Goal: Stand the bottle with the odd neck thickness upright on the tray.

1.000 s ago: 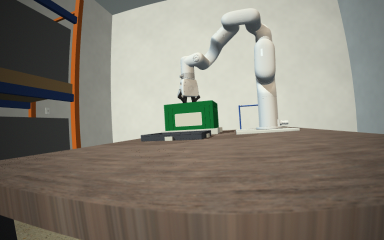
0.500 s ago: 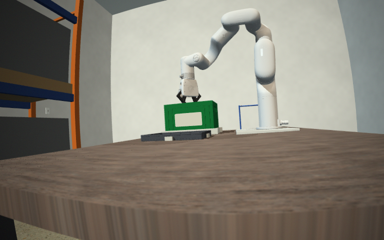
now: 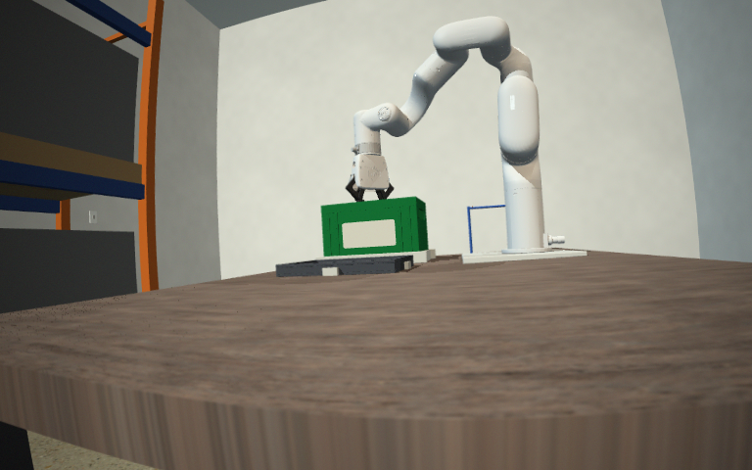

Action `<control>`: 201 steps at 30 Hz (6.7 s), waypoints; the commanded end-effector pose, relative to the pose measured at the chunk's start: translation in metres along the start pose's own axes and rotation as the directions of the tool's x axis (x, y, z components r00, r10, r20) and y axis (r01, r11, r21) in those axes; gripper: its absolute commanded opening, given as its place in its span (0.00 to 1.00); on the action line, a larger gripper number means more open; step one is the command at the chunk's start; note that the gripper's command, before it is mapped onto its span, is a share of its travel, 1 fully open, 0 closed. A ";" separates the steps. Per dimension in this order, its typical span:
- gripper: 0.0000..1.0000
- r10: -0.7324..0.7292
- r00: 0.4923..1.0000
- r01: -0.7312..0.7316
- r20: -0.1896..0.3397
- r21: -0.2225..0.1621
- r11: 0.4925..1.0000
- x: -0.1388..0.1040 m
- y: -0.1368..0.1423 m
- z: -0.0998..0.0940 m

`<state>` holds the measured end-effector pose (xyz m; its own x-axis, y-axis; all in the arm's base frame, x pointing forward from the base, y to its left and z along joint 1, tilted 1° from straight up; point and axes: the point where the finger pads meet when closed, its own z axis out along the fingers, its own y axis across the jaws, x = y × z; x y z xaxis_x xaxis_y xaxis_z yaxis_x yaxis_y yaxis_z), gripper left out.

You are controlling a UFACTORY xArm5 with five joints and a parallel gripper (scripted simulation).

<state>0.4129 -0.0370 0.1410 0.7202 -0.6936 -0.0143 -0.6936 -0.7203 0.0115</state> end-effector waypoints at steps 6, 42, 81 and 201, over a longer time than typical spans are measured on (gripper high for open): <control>0.65 0.000 1.000 0.000 -0.003 0.002 1.000 0.001 -0.001 -0.002; 0.65 0.000 1.000 0.000 -0.003 0.003 1.000 0.000 -0.001 -0.080; 0.00 0.000 1.000 0.000 -0.003 0.003 1.000 0.000 -0.001 -0.085; 0.65 0.000 1.000 0.000 -0.003 0.005 1.000 0.132 0.004 -0.044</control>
<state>0.5050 -0.1311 0.1819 0.7202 -0.6936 -0.0153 -0.6936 -0.7203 0.0086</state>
